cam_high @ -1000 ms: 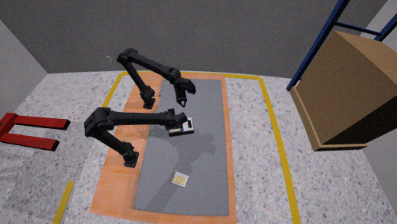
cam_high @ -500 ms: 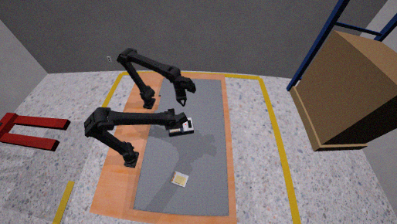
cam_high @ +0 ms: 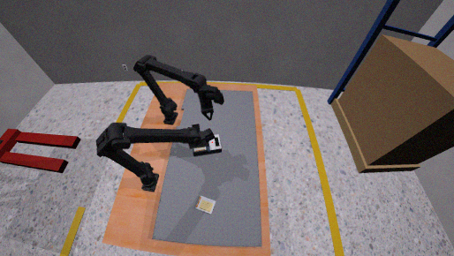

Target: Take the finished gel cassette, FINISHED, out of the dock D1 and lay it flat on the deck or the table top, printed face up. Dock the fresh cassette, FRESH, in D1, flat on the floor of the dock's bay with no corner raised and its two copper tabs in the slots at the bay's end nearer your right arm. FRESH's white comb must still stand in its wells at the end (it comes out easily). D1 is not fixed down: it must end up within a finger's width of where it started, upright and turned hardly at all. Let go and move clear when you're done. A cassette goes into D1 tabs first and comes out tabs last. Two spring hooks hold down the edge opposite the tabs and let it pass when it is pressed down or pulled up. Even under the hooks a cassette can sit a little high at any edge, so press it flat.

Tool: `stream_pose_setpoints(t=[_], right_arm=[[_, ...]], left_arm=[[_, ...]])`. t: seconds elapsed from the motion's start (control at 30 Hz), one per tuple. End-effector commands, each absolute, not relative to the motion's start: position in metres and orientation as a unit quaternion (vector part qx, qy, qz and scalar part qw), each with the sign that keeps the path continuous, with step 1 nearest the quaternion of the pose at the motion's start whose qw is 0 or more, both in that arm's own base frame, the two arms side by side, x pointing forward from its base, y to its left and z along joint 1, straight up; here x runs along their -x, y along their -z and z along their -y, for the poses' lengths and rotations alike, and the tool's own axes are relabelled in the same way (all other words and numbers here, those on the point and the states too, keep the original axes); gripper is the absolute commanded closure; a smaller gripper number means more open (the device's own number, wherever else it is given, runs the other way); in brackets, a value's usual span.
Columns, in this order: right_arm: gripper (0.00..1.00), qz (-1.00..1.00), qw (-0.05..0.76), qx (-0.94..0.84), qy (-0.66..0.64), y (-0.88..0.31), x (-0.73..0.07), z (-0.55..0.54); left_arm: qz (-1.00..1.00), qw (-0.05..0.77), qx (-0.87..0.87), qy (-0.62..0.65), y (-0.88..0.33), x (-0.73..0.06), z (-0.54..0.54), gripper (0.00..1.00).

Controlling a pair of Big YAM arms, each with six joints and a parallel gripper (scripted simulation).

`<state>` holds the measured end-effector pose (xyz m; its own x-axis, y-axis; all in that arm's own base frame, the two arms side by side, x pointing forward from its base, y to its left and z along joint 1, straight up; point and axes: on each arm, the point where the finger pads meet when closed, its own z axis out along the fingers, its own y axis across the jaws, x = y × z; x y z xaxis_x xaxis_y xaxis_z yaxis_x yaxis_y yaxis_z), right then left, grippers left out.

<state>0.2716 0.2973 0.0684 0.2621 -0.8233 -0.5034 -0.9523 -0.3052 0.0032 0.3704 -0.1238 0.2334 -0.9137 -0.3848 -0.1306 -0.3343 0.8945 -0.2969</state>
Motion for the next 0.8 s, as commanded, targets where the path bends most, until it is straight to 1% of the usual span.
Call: stream_pose_setpoints(t=[0.0,0.77], right_arm=[[1.0,-0.57,0.152,0.78,-0.207,-0.071,-0.273,-0.297],[1.0,-0.57,0.152,0.78,-0.207,-0.071,-0.273,-0.297]], left_arm=[[-0.963,0.128,0.182,0.152,-0.275,-0.382,0.123,1.0],[-0.963,0.128,0.182,0.152,-0.3,-0.38,0.122,1.0]])
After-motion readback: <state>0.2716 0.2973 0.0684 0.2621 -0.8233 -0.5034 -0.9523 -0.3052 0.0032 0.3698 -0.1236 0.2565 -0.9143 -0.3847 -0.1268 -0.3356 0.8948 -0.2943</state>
